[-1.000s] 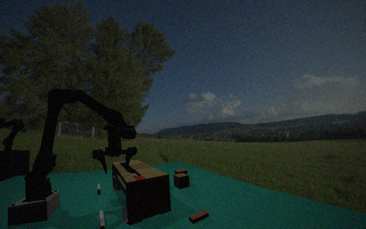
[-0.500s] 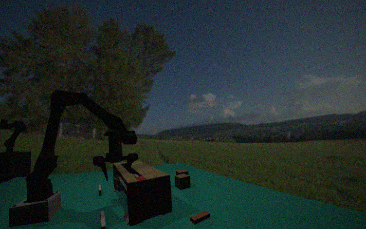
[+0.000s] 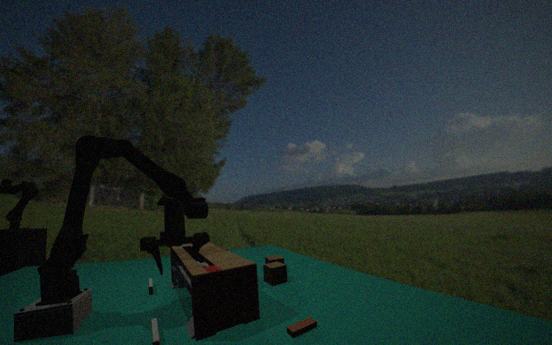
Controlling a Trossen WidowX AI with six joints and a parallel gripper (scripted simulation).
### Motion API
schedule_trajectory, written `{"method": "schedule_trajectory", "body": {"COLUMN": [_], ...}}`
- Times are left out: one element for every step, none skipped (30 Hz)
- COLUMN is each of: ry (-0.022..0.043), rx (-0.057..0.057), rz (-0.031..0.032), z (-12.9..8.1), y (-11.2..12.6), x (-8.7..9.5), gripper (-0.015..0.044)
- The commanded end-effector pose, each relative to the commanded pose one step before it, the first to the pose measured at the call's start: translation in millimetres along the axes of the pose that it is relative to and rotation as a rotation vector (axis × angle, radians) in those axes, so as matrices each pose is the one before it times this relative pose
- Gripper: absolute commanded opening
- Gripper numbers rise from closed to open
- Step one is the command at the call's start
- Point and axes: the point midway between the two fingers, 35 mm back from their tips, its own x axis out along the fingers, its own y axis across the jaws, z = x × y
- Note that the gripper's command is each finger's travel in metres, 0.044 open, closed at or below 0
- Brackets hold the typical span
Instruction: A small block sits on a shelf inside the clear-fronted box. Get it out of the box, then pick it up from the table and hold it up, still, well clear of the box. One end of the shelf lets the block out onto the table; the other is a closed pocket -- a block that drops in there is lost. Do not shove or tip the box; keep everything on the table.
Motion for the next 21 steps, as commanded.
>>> {"method": "schedule_trajectory", "body": {"ry": [0.00473, 0.00016, 0.00016, 0.00015, 0.00016, 0.00016, 0.00016, 0.00016, 0.00016, 0.00016, 0.00016, 0.00016, 0.00016, 0.00016, 0.00016, 0.00016, 0.00016, 0.00016, 0.00016, 0.00016, 0.00016], "rx": [0.001, 0.0, 0.0, 0.0, 0.0, 0.0, 0.0, 0.0, 0.0, 0.0, 0.0, 0.0, 0.0, 0.0, 0.0, 0.0, 0.0, 0.0, 0.0, 0.0, 0.0], "rz": [-0.00755, 0.0, 0.0, 0.0, 0.0, 0.0, 0.0, 0.0, 0.0, 0.0, 0.0, 0.0, 0.0, 0.0, 0.0, 0.0, 0.0, 0.0, 0.0, 0.0, 0.0], "z": [-10.44, -1.78, -1.76, -1.75, -1.75, -1.77, -1.78, -1.8, -1.8, -1.81, -1.82, -1.83, -1.84, -1.84, -1.84, -1.85, -1.84, -1.84, -1.85, -1.85, -1.85], "y": [-0.57, -0.01, -0.01, -0.01, -0.01, -0.01, -0.01, -0.01, -0.01, -0.01, -0.01, -0.01, -0.01, -0.01, -0.01, -0.01, -0.01, -0.01, -0.01, -0.01, -0.01], "x": [2.44, 0.64, 0.63, 0.62, 0.62, 0.63, 0.64, 0.64, 0.64, 0.64, 0.65, 0.65, 0.65, 0.65, 0.65, 0.66, 0.65, 0.65, 0.66, 0.66, 0.66], "gripper": [0.04, 0.04, 0.04, 0.04, 0.04, 0.04, 0.04, 0.04, 0.04, 0.04, 0.04, 0.04, 0.04, 0.04, 0.04, 0.04, 0.04, 0.04, 0.04, 0.04, 0.04]}}
